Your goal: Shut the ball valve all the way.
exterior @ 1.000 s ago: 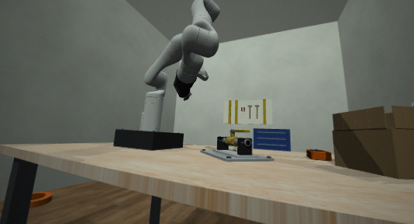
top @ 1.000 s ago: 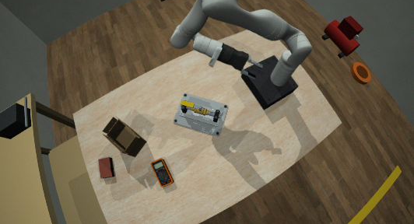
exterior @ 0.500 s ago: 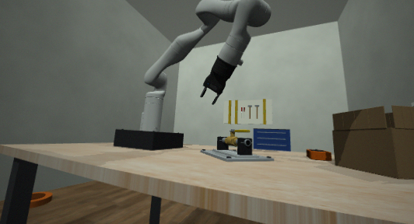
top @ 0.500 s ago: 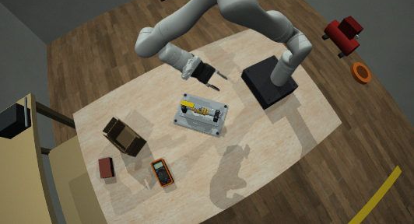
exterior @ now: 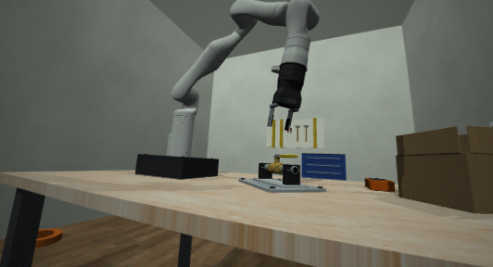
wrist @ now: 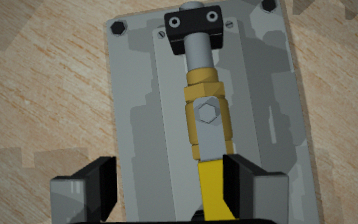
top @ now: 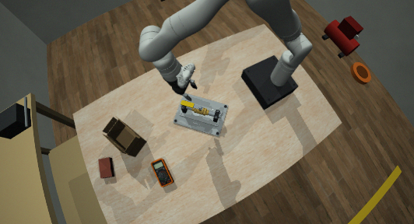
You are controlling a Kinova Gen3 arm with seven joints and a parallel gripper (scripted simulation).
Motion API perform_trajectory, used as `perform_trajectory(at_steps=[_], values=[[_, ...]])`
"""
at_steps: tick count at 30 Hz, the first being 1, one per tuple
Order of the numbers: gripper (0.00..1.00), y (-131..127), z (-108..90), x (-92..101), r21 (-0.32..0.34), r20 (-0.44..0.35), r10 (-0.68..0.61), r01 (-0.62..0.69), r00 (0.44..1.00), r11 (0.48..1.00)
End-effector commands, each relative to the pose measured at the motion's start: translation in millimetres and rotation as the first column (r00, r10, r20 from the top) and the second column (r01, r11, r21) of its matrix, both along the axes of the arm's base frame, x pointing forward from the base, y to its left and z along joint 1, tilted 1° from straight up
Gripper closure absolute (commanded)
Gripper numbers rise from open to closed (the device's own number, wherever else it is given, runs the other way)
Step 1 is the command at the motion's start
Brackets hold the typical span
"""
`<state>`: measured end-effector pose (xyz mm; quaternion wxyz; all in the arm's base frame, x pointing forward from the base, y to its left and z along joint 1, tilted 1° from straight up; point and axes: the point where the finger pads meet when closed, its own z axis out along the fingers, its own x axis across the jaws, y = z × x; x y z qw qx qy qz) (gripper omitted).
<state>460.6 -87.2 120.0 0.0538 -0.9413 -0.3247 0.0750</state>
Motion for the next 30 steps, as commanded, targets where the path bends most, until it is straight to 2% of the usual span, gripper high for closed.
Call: perform_trajectory(at_steps=[1,5,12,30], values=[[0.00,-4.6,-6.3,17.9,-0.026,0.105,0.058,-0.056,0.993,0.998],[0.00,-7.3,-9.3,28.9,-0.042,0.153,0.094,-0.088,0.984,0.995],[0.00,-8.9,-10.8,36.1,-0.054,0.183,0.117,-0.109,0.976,0.993],[0.00,-9.3,-11.1,37.7,-0.057,0.190,0.122,-0.113,0.974,0.992]])
